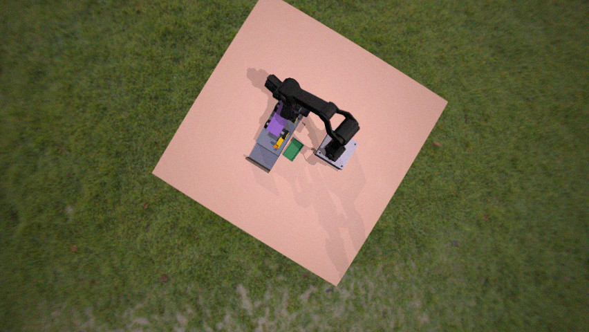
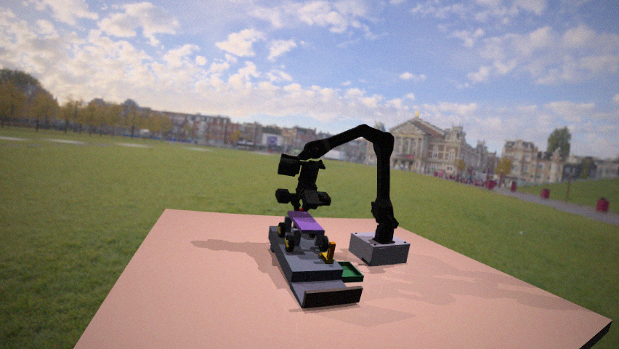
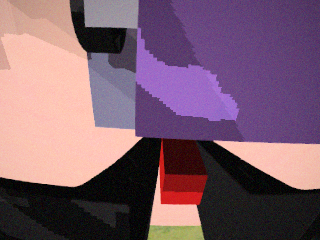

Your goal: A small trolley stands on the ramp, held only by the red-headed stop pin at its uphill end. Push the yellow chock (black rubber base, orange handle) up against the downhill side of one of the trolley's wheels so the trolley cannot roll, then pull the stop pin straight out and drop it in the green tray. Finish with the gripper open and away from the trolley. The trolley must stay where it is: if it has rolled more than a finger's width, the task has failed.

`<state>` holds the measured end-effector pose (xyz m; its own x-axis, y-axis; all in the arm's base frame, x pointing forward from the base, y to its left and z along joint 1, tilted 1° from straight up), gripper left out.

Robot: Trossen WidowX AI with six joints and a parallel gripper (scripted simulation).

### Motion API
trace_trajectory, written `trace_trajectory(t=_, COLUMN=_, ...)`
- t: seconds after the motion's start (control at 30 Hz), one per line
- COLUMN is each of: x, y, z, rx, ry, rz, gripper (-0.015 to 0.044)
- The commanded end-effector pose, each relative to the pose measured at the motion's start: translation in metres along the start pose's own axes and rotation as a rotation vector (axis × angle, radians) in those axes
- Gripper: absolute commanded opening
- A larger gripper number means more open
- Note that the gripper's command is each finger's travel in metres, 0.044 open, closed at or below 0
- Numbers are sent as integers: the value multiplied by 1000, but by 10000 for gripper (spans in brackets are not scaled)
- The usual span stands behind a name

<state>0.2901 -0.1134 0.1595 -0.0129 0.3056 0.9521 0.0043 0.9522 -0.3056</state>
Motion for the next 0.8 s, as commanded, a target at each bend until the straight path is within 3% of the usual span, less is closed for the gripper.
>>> trace_trajectory(t=0.0, x=4, y=-1, z=0, rx=2, ry=0, rz=-1, gripper=0)
trace_trajectory(t=0.77, x=20, y=-1, z=2, rx=3, ry=1, rz=-1, gripper=0)
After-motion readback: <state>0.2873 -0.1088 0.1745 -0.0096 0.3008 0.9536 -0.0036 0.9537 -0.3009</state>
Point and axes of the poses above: the point midway between the two fingers, 35 mm back from their tips, its own x axis back along the fingers, its own z axis across the jaws, y = z × x, the point moved 6 cm from there along x, back along the fingers, and after that the axes turned 7 degrees about x, right-handed, at the moved point
